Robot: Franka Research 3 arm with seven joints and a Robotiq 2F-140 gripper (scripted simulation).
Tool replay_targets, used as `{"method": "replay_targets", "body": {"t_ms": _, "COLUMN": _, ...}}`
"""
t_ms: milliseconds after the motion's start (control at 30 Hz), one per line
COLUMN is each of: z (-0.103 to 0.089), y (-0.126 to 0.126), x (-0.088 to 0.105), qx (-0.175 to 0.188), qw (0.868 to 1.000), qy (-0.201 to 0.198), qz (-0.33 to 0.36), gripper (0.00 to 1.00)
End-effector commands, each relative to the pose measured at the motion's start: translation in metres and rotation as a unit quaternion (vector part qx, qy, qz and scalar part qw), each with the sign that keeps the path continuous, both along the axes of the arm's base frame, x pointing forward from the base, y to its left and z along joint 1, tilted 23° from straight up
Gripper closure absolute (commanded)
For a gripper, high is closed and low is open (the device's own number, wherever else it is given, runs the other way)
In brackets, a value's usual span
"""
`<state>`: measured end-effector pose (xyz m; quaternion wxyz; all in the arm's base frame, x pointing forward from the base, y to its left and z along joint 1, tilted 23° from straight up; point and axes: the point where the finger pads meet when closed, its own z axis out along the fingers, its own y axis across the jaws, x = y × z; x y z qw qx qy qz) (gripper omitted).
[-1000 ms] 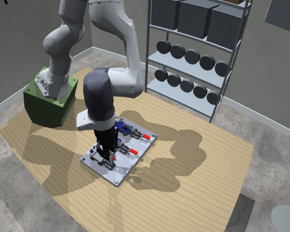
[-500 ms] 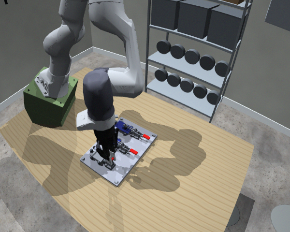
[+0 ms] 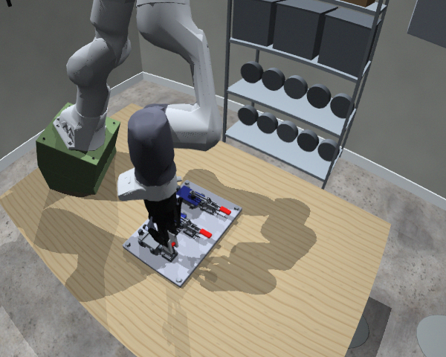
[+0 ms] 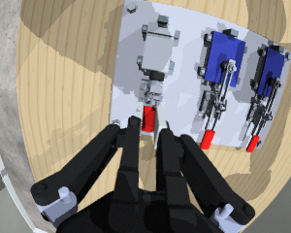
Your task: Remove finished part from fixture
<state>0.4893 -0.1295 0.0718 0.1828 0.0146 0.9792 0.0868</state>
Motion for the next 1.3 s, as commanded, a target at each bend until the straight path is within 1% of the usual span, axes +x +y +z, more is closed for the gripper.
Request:
{"method": "replay_targets", "body": {"t_ms": 0, "z": -0.0062, "y": -0.0008, "x": -0.0089, "qx": 0.002, "qw": 1.000, "qy": 0.007, "qz": 0.001, "gripper": 1.00}}
{"method": "replay_targets", "body": {"t_ms": 1267, "z": -0.0074, "y": -0.0006, "x": -0.0124, "qx": 0.002, "qw": 1.000, "qy": 0.007, "qz": 0.001, "gripper": 1.00}}
